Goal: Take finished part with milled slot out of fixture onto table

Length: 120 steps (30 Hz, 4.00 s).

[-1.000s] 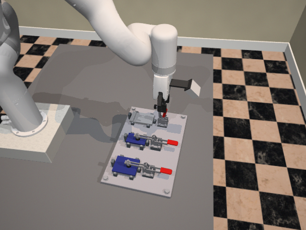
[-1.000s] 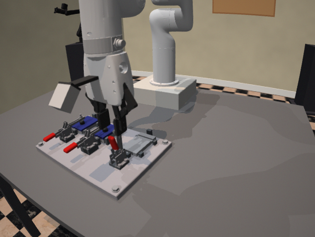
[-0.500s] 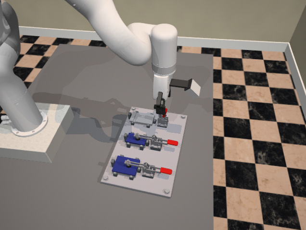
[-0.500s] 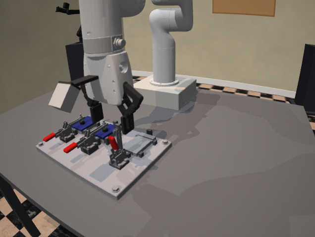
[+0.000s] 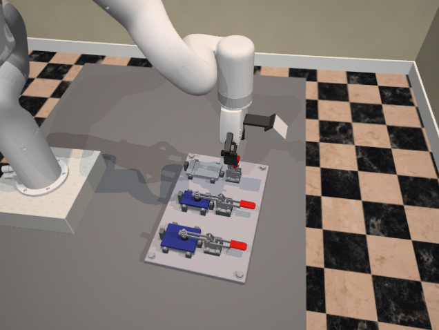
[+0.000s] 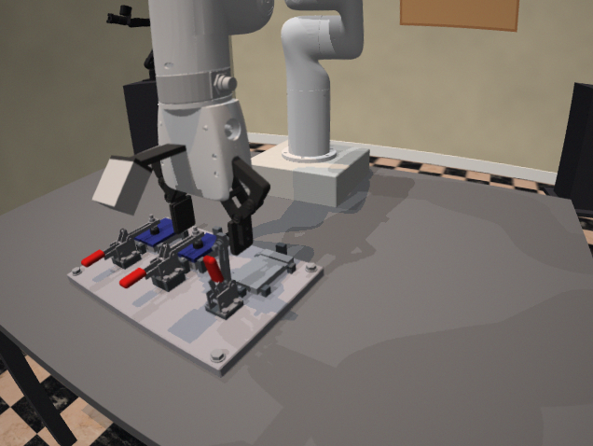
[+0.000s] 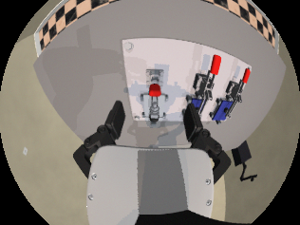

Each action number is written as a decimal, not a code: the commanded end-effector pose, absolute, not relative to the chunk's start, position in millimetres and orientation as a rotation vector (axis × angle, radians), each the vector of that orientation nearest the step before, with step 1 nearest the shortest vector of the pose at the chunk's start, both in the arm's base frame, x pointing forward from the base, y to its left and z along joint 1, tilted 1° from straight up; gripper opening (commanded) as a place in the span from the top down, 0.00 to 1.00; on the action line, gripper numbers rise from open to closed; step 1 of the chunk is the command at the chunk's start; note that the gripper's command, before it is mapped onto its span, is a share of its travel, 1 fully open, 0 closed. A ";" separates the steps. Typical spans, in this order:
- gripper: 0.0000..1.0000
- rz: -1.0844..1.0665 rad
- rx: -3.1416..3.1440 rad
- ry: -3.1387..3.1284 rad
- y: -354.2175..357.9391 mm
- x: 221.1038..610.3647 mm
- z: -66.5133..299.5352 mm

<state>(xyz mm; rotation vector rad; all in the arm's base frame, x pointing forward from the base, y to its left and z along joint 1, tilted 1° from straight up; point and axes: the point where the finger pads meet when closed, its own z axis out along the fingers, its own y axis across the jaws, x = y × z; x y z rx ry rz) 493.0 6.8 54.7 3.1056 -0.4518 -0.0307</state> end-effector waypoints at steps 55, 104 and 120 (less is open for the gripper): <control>0.00 -0.022 3.106 -0.452 30.9 411.6 57.1; 0.00 -0.022 3.106 -0.452 31.9 410.6 -3.0; 0.00 -0.023 3.106 -0.452 31.9 410.6 -3.2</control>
